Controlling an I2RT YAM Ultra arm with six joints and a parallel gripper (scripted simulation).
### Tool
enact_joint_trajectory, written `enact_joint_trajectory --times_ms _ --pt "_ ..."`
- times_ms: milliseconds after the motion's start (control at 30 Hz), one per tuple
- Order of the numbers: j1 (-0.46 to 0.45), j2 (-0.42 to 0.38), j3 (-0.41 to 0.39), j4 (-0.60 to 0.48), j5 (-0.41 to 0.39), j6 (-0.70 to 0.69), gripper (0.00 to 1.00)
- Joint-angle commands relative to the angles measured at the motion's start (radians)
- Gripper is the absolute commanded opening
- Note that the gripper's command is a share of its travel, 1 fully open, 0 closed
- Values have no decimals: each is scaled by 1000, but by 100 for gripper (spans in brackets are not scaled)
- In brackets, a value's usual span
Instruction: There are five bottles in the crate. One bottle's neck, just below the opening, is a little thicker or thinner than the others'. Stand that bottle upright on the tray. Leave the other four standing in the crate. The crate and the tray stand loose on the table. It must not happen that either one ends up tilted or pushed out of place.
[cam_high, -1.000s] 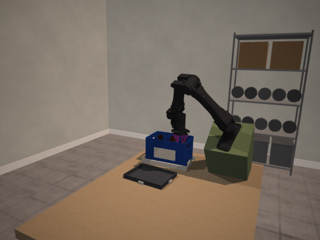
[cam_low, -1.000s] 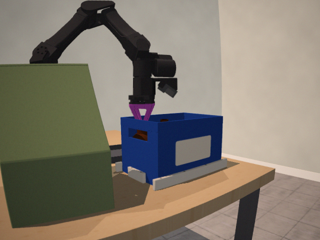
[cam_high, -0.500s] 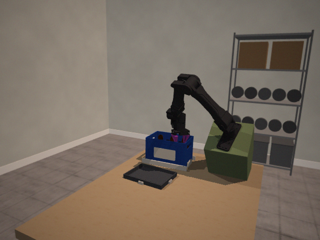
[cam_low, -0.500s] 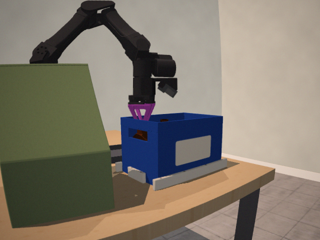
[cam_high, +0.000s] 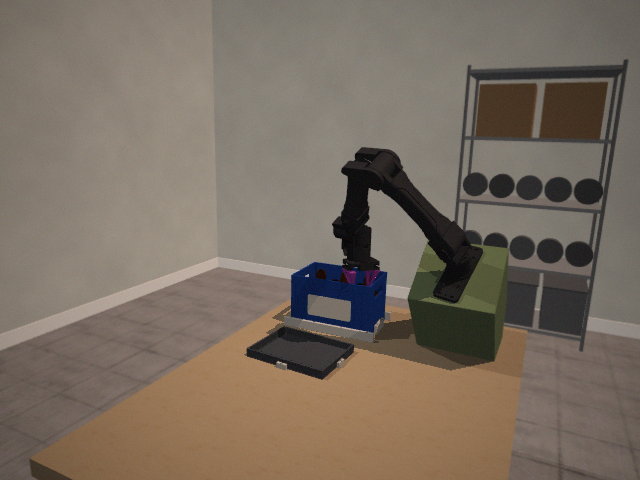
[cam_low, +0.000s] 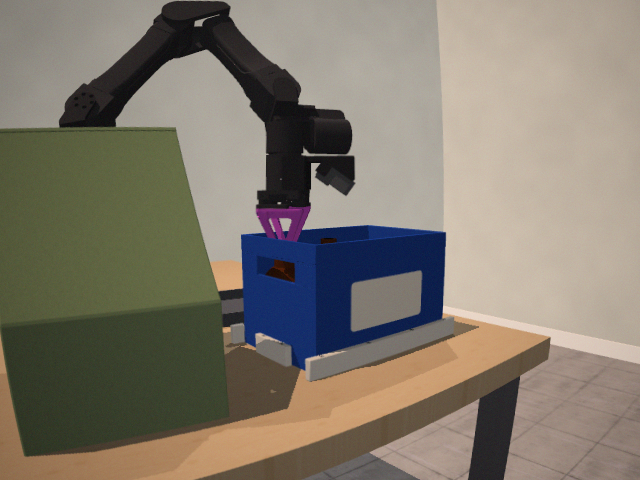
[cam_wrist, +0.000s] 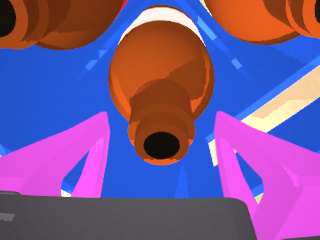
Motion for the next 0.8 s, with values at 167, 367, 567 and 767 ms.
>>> enact_joint_trajectory --times_ms 167,367,567,767 --pt "-9 -1 27 4 2 5 61" --pt "-9 -1 27 4 2 5 61" --pt "-19 -29 28 -20 5 -9 61" --pt "-32 -45 34 -50 10 -23 61"
